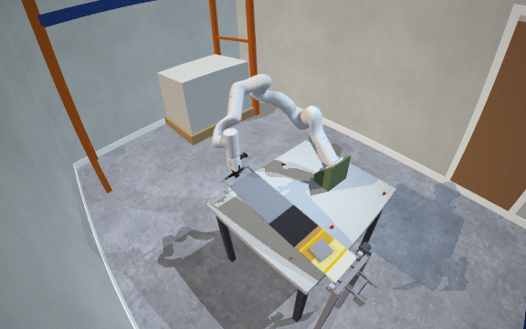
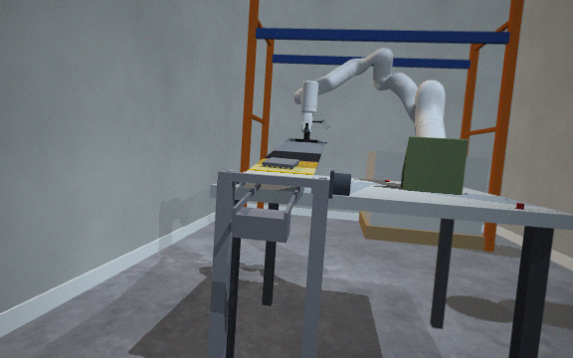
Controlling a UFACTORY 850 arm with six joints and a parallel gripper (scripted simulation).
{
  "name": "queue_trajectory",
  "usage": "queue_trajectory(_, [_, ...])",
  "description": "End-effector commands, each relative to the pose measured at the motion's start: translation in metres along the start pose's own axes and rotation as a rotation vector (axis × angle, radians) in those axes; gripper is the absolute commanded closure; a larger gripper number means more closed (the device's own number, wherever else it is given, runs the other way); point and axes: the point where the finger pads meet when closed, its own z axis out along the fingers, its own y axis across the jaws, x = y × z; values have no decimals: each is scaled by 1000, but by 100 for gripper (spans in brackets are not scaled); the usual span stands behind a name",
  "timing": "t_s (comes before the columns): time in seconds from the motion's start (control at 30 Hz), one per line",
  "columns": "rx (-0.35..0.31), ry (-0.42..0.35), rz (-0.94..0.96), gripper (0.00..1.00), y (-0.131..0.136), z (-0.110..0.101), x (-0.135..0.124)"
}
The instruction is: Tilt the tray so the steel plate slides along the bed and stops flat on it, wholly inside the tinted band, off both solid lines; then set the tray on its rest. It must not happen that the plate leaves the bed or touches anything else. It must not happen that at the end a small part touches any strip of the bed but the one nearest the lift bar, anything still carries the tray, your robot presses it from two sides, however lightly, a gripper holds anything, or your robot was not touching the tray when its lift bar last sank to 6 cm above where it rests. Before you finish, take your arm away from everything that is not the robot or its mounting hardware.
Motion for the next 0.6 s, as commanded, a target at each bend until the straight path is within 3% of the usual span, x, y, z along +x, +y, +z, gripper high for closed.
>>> queue_trajectory(0.0, [0, -2, 1, 100, -3, 15, -1])
queue_trajectory(0.57, [0, -2, 1, 100, -8, 60, -1])
